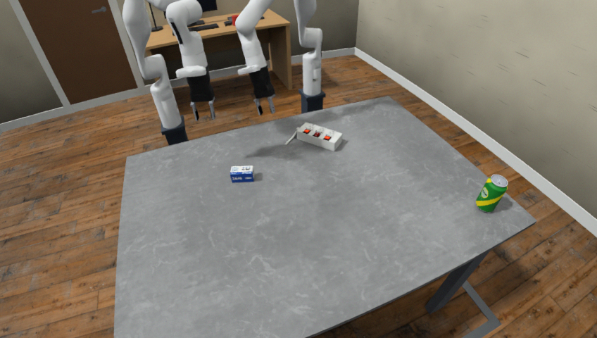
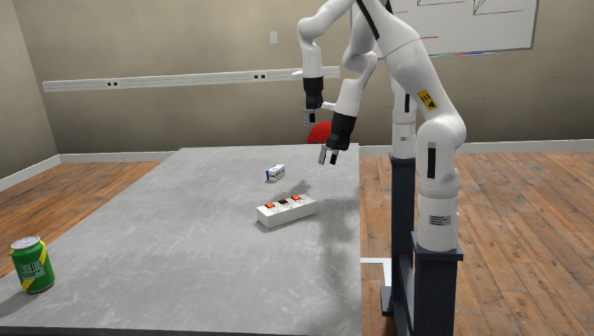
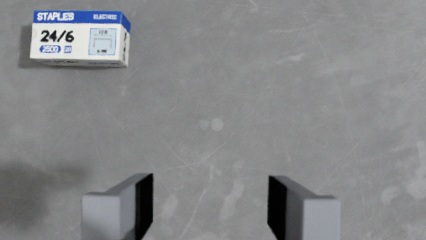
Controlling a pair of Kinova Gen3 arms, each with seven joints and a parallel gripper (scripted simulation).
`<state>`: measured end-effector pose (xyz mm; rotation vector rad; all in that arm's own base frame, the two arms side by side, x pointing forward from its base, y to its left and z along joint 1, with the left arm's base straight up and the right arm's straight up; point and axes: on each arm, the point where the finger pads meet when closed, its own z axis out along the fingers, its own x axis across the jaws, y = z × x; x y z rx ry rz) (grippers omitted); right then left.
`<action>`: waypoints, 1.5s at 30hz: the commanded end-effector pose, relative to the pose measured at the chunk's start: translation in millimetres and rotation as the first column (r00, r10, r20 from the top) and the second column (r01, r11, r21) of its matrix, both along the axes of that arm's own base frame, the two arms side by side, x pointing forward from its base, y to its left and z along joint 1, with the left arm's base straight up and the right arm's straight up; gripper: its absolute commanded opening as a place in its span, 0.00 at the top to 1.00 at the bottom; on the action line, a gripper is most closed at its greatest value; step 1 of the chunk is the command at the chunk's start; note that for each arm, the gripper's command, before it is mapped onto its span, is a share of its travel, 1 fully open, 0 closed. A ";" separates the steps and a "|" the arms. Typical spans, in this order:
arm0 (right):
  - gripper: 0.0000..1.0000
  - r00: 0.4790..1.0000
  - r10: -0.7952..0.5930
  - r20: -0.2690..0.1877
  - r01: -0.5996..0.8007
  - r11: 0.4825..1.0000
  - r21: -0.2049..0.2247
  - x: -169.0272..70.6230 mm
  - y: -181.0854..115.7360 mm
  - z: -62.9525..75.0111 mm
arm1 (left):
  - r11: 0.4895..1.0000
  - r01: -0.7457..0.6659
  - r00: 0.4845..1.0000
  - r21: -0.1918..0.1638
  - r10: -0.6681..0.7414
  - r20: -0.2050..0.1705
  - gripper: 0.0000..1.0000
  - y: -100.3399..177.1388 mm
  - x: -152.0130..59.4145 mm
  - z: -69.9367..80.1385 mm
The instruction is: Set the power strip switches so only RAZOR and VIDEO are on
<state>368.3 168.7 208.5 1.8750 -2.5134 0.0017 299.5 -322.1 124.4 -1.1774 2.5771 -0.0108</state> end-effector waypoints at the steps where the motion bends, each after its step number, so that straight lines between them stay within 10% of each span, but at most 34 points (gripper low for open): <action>1: 0.00 1.000 0.000 0.002 0.000 1.000 0.001 0.4 0.2 0.8 | 1.000 0.000 1.000 -0.001 0.000 0.001 0.00 -0.4 0.3 0.7; 34: 0.00 0.996 -0.084 0.001 0.084 0.996 0.002 7.2 -14.5 0.1 | 1.000 -0.028 1.000 -0.008 0.028 0.003 0.00 0.3 2.4 1.3; 45: 0.00 0.933 -0.361 -0.003 0.361 0.933 0.003 25.4 -66.5 -2.1 | 0.991 -0.130 0.991 -0.033 0.130 0.008 0.00 3.1 9.7 3.7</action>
